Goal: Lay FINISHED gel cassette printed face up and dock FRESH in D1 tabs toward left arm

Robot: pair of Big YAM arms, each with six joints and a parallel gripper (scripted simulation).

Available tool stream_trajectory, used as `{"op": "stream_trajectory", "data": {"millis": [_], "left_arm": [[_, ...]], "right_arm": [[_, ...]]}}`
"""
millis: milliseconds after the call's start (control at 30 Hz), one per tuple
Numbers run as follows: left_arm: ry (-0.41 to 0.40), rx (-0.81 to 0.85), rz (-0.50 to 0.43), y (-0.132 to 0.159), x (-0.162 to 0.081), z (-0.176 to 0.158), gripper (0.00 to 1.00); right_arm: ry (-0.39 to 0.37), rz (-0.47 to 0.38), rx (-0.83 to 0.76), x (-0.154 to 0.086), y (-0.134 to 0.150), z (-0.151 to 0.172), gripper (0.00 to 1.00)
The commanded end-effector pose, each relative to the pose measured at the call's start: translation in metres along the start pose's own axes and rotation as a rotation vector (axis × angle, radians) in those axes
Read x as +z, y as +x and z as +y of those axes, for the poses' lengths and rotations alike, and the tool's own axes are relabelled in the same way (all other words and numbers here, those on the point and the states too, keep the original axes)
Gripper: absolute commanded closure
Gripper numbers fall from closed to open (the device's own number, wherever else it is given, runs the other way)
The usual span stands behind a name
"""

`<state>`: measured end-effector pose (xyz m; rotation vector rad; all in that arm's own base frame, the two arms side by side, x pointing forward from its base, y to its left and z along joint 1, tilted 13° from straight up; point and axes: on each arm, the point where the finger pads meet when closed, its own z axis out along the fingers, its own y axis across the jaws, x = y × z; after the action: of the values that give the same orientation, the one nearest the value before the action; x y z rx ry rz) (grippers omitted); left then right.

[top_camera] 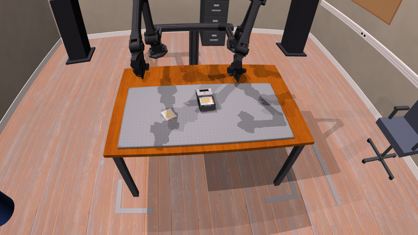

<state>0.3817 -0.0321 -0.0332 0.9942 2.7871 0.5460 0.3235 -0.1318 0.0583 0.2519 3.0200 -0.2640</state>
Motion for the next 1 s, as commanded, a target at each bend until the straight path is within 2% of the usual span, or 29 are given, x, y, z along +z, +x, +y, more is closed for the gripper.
{"op": "stream_trajectory", "data": {"millis": [0,233,367,467,600,733,867,967], "left_arm": [[-0.02,0.074,-0.031,-0.017,0.003,-0.012,1.0],[-0.045,0.163,-0.05,-0.031,0.009,-0.032,1.0],[-0.081,0.283,-0.078,-0.04,0.013,-0.049,1.0],[-0.081,0.283,-0.078,-0.047,0.017,-0.062,1.0],[-0.119,0.401,-0.107,-0.055,0.021,-0.08,1.0],[-0.119,0.401,-0.107,-0.059,0.023,-0.089,1.0],[-0.158,0.517,-0.137,-0.065,0.026,-0.108,1.0],[-0.158,0.517,-0.137,-0.069,0.029,-0.122,1.0]], "right_arm": [[0.002,-0.032,0.017,-0.006,-0.004,-0.004,1.0],[0.002,-0.032,0.017,-0.006,-0.004,-0.004,1.0],[0.002,-0.032,0.017,-0.006,-0.004,-0.004,1.0],[0.002,-0.032,0.017,-0.006,-0.004,-0.004,1.0],[0.002,-0.032,0.017,-0.006,-0.004,-0.004,1.0],[0.002,-0.032,0.017,-0.006,-0.004,-0.004,1.0],[0.002,-0.032,0.017,-0.006,-0.004,-0.004,1.0],[0.002,-0.032,0.017,-0.006,-0.004,-0.004,1.0]]}}
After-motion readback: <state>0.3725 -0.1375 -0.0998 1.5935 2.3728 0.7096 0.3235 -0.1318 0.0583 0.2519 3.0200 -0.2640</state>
